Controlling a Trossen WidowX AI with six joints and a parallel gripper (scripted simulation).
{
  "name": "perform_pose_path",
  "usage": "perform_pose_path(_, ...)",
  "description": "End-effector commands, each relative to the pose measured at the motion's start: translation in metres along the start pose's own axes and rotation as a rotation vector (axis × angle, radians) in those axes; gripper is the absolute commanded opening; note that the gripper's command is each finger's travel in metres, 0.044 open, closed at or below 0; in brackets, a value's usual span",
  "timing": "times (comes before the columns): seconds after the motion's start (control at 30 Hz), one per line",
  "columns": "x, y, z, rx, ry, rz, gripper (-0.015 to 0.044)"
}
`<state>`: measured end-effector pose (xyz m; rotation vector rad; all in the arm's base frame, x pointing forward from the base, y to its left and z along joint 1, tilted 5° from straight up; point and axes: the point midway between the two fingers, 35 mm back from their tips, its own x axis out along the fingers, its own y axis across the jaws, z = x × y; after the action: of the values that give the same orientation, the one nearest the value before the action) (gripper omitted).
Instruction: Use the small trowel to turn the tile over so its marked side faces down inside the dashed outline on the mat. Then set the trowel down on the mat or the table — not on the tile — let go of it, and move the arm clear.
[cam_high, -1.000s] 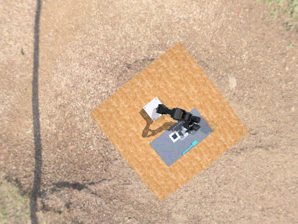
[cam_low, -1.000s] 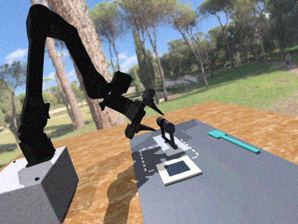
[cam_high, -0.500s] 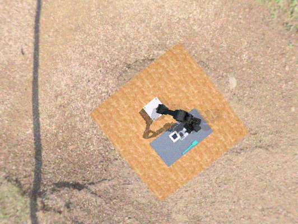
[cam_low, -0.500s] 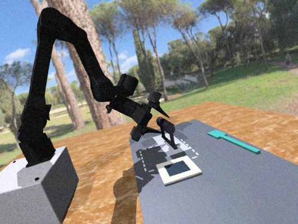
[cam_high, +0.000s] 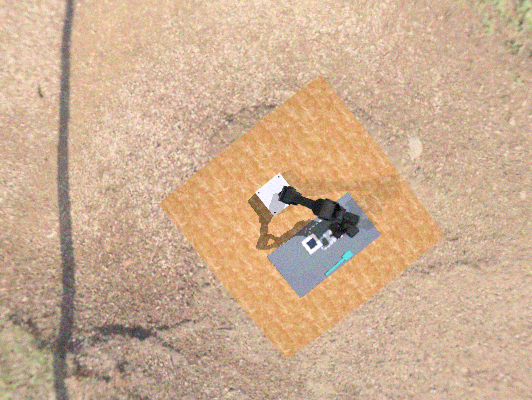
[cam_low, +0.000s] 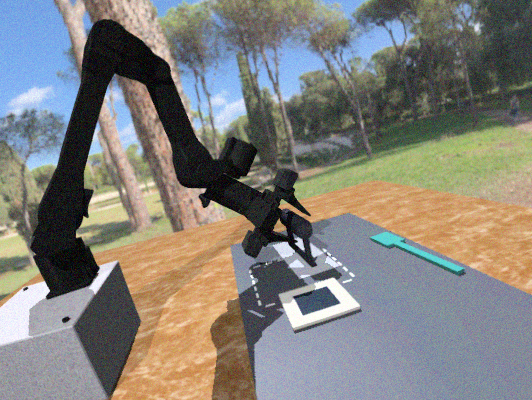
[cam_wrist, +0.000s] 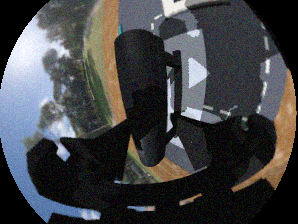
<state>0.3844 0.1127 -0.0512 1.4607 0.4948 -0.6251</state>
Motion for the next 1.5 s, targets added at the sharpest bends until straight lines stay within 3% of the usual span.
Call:
perform_pose_path(0.0, 0.002, 0.004, -0.001, 0.001, 0.006, 0.01, 0.0221)
perform_pose_path(0.07, 0.002, 0.004, -0.001, 0.001, 0.006, 0.01, 0.0169)
perform_pose_path(0.83, 0.002, 0.004, -0.001, 0.001, 0.006, 0.01, 0.0)
perform_pose_path(1.47, -0.037, 0.05, -0.001, 0.002, 0.002, 0.009, 0.0)
